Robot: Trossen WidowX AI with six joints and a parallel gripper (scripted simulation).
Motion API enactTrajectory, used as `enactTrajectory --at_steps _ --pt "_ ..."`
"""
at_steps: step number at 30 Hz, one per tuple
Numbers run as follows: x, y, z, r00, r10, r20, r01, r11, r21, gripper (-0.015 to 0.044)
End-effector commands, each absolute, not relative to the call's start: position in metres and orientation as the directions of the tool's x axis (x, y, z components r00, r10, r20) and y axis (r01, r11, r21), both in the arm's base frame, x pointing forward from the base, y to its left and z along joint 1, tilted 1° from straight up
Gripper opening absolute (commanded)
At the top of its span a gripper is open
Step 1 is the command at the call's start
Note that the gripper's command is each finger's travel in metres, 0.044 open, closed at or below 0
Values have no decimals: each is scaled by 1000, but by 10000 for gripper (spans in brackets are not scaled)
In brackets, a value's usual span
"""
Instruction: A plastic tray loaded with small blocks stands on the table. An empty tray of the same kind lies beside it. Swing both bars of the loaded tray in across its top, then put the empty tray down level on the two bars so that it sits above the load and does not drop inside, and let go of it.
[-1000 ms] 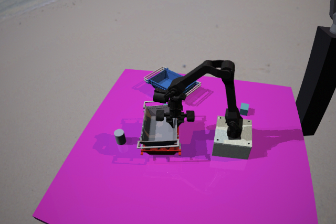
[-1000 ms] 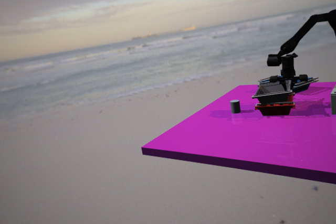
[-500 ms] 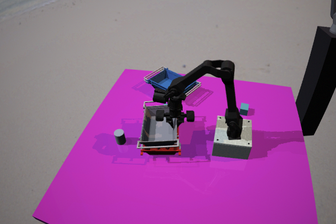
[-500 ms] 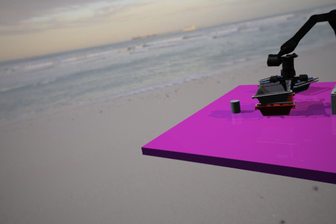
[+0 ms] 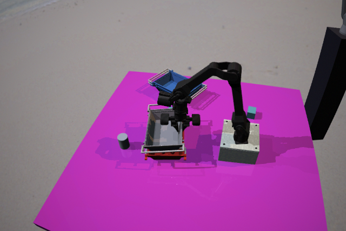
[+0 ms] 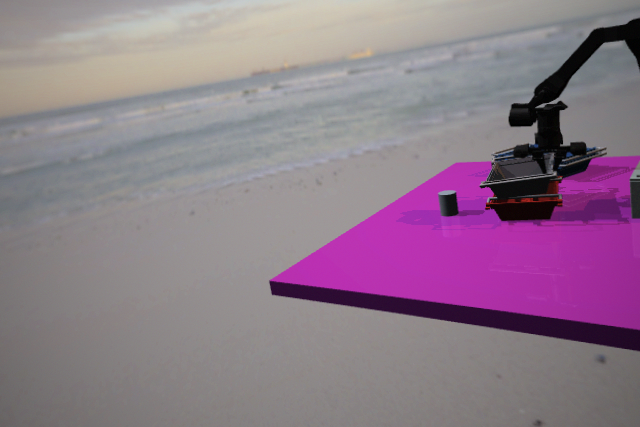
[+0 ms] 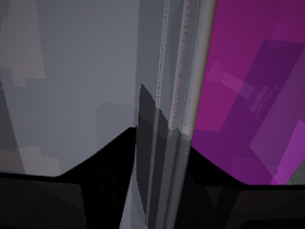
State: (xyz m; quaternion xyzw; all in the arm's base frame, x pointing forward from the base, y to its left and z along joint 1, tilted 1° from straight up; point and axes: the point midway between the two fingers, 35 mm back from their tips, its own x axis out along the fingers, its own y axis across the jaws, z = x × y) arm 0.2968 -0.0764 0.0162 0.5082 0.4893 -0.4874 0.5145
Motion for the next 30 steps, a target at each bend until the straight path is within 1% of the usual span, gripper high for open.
enactTrajectory --at_steps 1,7,8,11,16,30 --pt "289 -76 9 7 -5 -1000 1000 8 7 0" --pt "289 -76 9 7 -5 -1000 1000 8 7 0" --pt "295 -76 14 37 -4 -999 999 8 37 0" --pt "289 -76 9 7 -5 -1000 1000 8 7 0" --pt "289 -76 9 7 -5 -1000 1000 8 7 0" --pt "289 -76 9 7 -5 -1000 1000 8 7 205"
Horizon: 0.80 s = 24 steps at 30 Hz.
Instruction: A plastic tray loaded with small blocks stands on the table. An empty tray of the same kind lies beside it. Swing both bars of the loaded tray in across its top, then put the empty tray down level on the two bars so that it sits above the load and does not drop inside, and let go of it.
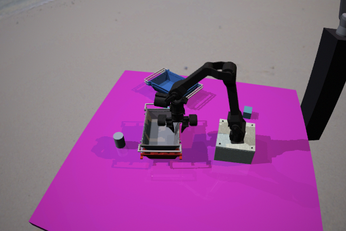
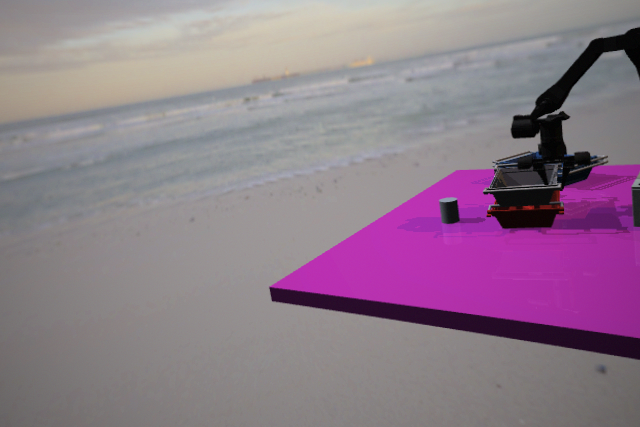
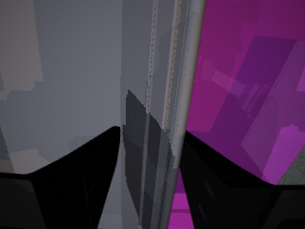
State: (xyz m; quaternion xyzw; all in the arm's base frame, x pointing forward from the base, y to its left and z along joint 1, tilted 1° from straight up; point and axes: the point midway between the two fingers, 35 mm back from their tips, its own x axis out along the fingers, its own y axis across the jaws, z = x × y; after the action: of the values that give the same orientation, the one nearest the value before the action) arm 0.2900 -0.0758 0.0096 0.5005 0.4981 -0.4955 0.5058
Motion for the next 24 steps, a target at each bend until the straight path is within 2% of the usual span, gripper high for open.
enactTrajectory --at_steps 1,16,24 --pt "289 -76 9 7 -5 -1000 1000 8 7 220" --pt "289 -76 9 7 -5 -1000 1000 8 7 440" --pt "290 -76 12 10 -2 -1000 1000 8 10 440"
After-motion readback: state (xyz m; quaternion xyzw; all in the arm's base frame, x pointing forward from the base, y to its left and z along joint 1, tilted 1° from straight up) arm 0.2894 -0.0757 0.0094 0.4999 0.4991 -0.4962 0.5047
